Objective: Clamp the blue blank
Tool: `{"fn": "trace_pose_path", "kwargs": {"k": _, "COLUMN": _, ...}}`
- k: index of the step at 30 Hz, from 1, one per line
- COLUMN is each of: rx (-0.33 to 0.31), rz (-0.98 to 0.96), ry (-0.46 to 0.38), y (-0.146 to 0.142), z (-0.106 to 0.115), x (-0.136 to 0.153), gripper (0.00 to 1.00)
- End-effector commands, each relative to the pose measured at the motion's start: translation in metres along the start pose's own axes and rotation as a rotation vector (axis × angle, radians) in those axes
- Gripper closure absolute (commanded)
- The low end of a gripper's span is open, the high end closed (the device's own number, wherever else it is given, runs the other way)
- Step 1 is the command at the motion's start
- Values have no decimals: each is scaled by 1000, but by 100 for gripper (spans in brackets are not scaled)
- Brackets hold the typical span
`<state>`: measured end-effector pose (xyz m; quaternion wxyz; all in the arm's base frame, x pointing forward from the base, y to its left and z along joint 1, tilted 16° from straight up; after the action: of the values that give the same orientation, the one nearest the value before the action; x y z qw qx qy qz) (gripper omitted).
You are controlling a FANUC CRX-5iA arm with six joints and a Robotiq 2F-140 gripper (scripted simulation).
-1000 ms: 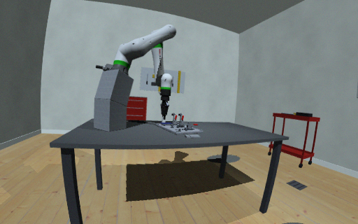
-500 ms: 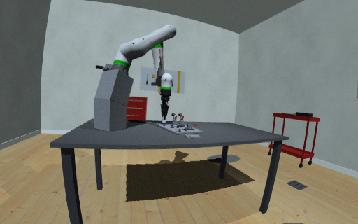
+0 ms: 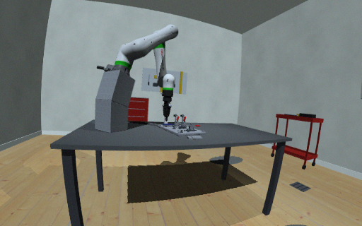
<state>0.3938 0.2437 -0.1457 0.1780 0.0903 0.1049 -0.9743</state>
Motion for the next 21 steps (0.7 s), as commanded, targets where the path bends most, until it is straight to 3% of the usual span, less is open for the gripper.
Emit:
{"fn": "trace_pose_path", "kwargs": {"k": 1, "rx": 0, "rz": 0, "ry": 0, "y": 0, "z": 0, "x": 0, "gripper": 100}}
{"fn": "trace_pose_path", "kwargs": {"k": 21, "rx": 0, "rz": 0, "ry": 0, "y": 4, "z": 0, "x": 0, "gripper": 100}}
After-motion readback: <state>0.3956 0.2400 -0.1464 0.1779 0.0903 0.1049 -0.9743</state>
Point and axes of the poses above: the point where the finger pads meet when closed, its own z axis back along the fingers, its own y axis across the jaws, x = y × z, the point moved 8 cm from there along z, back along the fingers, and after that the axes turned 4 degrees about -z, right-handed, at the moved point
